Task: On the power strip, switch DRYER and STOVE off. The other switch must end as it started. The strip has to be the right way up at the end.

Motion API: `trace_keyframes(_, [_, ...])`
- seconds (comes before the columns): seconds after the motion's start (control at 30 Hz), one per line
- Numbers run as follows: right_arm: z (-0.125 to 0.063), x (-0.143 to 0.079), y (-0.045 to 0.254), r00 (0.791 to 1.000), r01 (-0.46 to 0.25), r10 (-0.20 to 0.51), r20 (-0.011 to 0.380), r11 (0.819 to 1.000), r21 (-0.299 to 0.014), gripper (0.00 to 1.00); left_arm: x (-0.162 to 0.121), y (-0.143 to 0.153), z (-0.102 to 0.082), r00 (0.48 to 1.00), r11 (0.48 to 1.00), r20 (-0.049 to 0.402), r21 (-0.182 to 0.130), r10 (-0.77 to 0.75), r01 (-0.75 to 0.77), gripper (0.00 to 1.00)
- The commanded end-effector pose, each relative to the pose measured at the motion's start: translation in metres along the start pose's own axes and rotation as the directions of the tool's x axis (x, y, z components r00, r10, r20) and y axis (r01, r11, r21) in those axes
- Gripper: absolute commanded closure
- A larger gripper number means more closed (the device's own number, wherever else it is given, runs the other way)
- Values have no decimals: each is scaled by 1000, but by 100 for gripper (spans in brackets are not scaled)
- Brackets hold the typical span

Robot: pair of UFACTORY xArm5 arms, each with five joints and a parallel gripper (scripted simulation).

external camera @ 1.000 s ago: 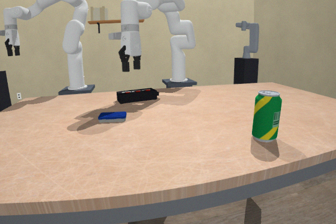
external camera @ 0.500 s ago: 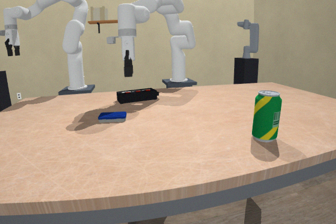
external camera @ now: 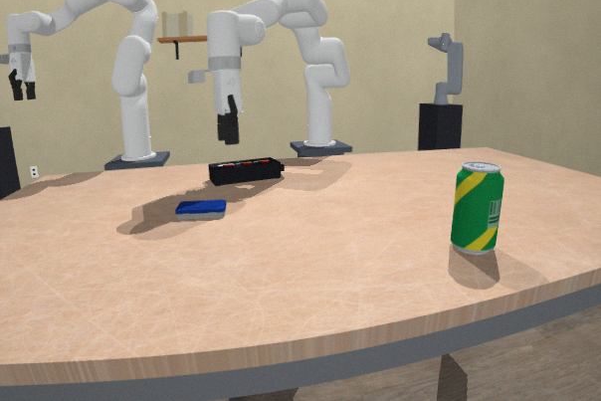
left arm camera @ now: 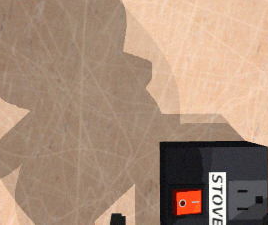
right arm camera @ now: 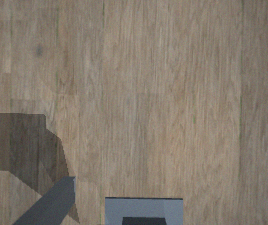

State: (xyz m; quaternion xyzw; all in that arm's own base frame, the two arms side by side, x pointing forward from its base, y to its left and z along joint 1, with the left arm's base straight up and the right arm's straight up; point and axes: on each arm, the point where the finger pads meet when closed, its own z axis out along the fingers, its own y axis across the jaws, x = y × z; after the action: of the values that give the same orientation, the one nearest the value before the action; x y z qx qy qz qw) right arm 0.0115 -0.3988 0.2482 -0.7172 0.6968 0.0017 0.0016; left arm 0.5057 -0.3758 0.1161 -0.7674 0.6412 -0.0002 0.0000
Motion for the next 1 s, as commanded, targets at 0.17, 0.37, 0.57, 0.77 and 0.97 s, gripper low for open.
trace_keyframes(0.17, [-2, 1, 0, 1000, 0, 0, -5, 1000, 0, 0, 1, -1, -3, 1000, 1000, -4, 4, -2, 2, 100])
trace_keyframes(0.37, [-2, 1, 0, 1000, 0, 0, -5, 1000, 0, 0, 1, -1, -3, 1000, 1000, -4, 4, -2, 2, 100])
trace_keyframes(0.57, [-2, 1, 0, 1000, 0, 0, -5, 1000, 0, 0, 1, -1, -2, 1000, 1000, -4, 4, -3, 3, 100])
trace_keyframes(0.77, [-2, 1, 0, 1000, 0, 0, -5, 1000, 0, 0, 1, -1, -2, 1000, 1000, -4, 4, -4, 4, 100])
trace_keyframes(0.97, [-2, 1, 0, 1000, 0, 0, -5, 1000, 0, 0, 1, -1, 1, 1000, 1000, -4, 3, -9, 9, 100])
